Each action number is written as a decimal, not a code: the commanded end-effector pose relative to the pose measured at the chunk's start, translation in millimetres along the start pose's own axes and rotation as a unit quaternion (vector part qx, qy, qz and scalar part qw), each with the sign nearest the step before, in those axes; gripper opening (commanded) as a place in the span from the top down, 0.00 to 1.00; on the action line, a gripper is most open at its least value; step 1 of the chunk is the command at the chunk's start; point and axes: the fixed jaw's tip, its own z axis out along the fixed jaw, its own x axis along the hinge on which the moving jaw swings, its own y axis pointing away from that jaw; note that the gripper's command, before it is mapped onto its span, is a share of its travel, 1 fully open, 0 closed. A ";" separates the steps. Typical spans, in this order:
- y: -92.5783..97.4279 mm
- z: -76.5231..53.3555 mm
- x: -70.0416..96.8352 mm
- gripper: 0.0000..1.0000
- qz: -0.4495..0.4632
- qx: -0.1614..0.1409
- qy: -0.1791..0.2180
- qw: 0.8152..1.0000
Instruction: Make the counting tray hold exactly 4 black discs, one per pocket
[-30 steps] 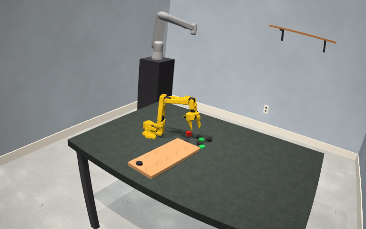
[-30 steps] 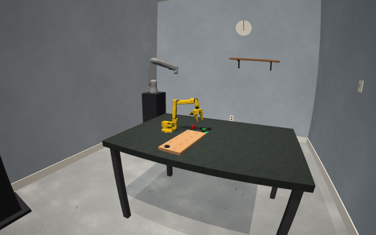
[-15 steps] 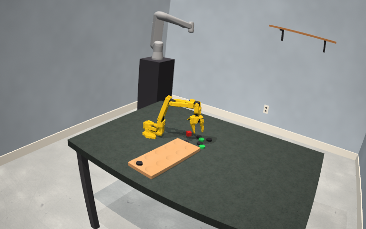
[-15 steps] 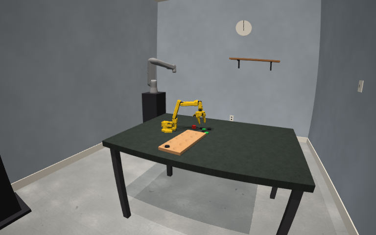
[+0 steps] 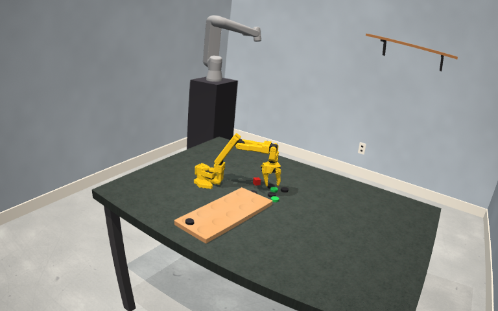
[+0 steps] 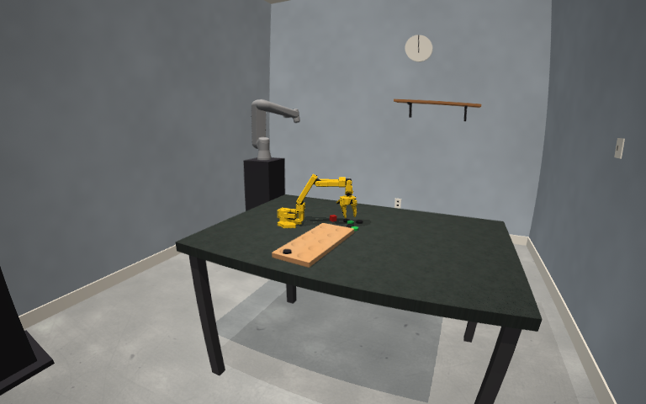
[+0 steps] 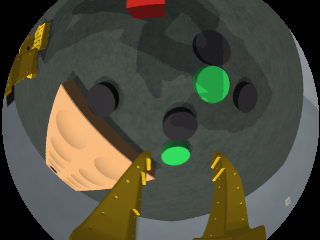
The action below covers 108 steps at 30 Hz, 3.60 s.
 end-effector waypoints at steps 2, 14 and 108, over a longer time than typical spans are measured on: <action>-7.2 -6.9 1.9 0.73 0.012 0.021 0.010 1.000; -9.1 -10.9 2.6 0.73 0.018 0.030 0.014 0.999; -11.1 26.7 4.1 0.73 0.012 0.034 0.016 0.999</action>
